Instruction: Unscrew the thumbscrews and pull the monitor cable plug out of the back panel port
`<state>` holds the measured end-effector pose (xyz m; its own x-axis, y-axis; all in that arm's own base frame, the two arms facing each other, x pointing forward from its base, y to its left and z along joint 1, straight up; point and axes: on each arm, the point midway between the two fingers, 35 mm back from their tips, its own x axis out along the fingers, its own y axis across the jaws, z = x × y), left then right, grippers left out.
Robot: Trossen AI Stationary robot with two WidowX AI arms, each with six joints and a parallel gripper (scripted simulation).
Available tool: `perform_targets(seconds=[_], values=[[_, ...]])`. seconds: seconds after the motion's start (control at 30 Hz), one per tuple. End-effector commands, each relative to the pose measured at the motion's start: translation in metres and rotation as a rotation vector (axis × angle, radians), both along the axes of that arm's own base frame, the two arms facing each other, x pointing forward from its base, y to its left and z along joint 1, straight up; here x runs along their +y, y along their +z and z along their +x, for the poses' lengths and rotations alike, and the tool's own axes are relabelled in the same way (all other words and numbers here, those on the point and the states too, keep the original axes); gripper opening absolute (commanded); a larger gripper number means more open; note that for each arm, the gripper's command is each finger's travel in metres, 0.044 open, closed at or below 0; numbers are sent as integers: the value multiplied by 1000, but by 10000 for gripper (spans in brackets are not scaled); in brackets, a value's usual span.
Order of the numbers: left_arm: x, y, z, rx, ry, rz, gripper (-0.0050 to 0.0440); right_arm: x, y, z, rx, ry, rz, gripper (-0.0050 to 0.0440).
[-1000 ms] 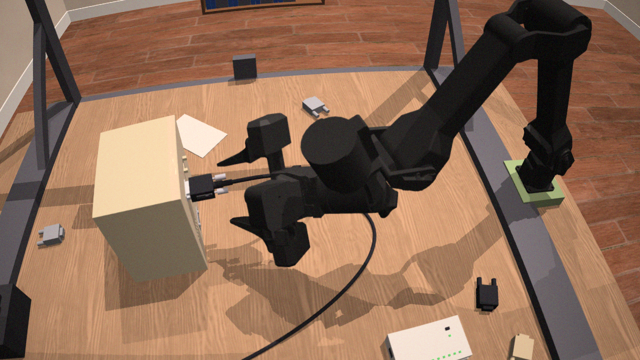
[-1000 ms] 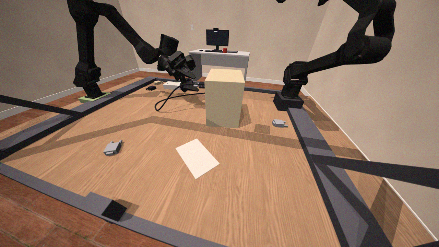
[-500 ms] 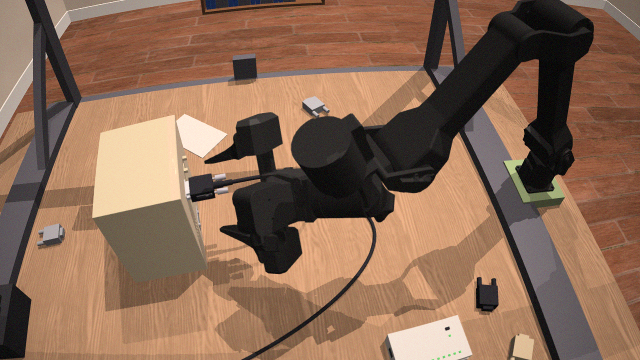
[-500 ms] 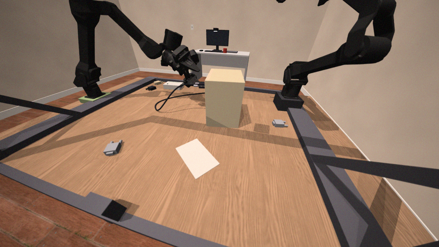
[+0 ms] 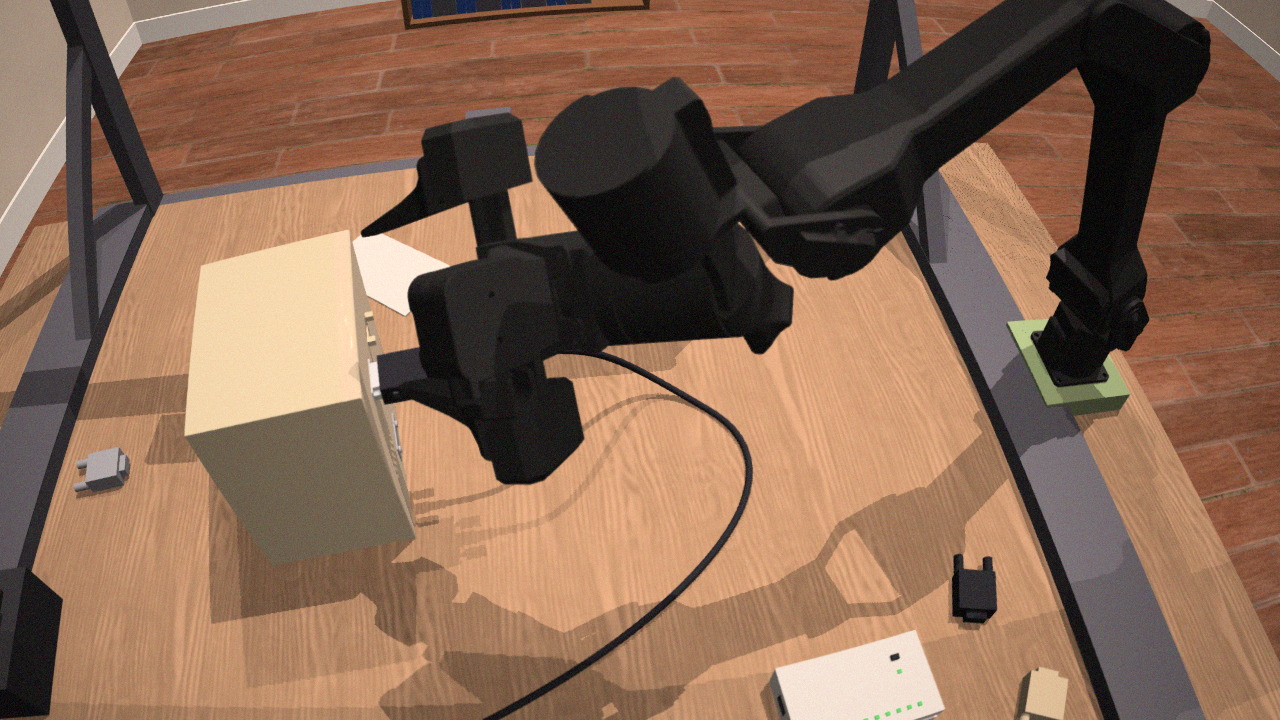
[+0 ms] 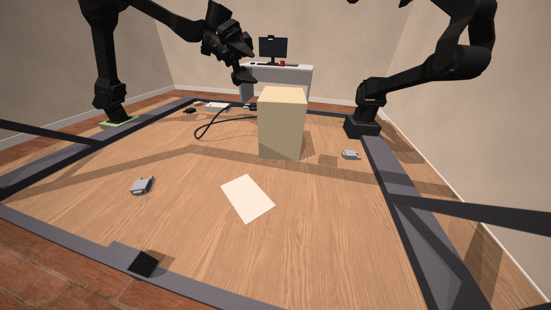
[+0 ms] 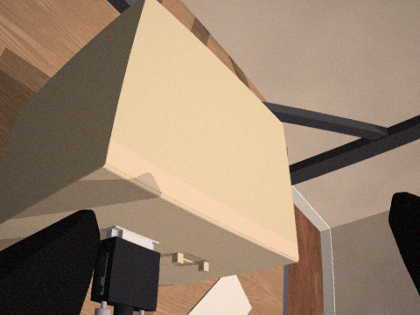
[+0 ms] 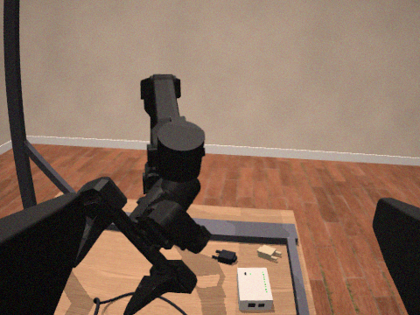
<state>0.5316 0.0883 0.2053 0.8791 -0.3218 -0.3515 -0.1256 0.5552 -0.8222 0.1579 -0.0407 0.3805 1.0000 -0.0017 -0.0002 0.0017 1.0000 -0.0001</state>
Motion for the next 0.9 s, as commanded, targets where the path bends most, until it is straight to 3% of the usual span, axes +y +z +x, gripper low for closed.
perform_targets(seconds=[0.0,0.2,0.33,0.63,0.77,0.87], values=[[-3,73,-10,-56,-4,21,440,1,3,0,-1,2,-5,440],[-4,81,-12,-56,-4,21,440,1,3,0,-1,2,-5,440],[-3,71,-10,-86,-33,68,440,1,3,0,-1,2,-5,440],[1,-12,-20,-311,-244,435,440,1,3,0,-1,2,-5,440],[1,-21,-24,-387,-274,523,440,1,3,0,-1,2,-5,440],[-1,-50,-38,-467,-340,653,440,1,3,0,-1,2,-5,440]])
